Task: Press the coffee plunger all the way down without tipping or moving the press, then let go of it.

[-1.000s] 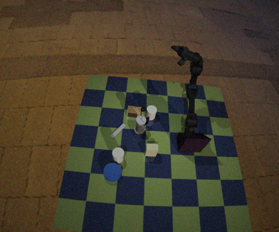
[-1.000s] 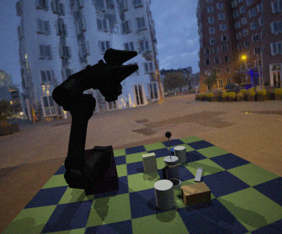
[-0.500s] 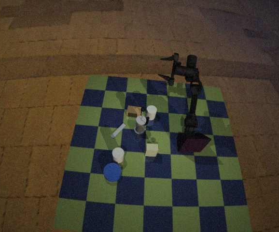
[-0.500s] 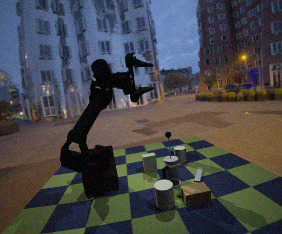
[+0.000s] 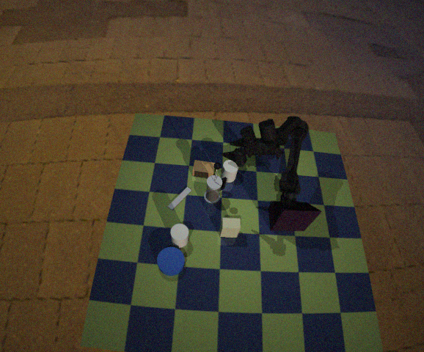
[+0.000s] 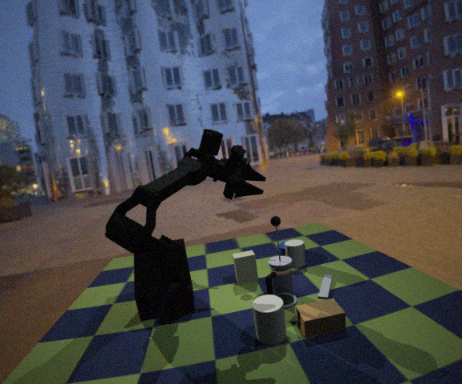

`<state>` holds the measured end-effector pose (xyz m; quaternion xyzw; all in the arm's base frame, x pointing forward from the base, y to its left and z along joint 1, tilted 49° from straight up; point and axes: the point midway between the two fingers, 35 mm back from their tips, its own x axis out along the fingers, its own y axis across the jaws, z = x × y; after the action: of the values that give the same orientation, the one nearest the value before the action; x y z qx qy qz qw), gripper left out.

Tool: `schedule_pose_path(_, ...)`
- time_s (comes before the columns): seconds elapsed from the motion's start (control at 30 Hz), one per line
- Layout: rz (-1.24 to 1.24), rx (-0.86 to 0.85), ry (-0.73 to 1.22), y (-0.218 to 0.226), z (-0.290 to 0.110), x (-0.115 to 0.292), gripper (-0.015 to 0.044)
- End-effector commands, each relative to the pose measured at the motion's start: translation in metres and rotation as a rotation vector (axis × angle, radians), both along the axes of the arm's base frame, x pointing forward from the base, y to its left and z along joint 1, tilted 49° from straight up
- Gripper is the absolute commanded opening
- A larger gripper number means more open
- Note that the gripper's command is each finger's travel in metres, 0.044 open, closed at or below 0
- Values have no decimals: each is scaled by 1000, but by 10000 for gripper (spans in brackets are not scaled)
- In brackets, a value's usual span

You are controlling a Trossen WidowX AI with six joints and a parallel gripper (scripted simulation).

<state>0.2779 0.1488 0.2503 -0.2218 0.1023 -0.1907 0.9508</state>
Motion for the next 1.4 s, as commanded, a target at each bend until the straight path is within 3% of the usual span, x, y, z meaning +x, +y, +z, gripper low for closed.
schedule_pose_path(0.0,-40,-267,145,-18,-31,2,440)
schedule_pose_path(0.3,-28,-271,152,-58,-69,4,440)
schedule_pose_path(1.37,-26,-271,151,-76,-74,39,440)
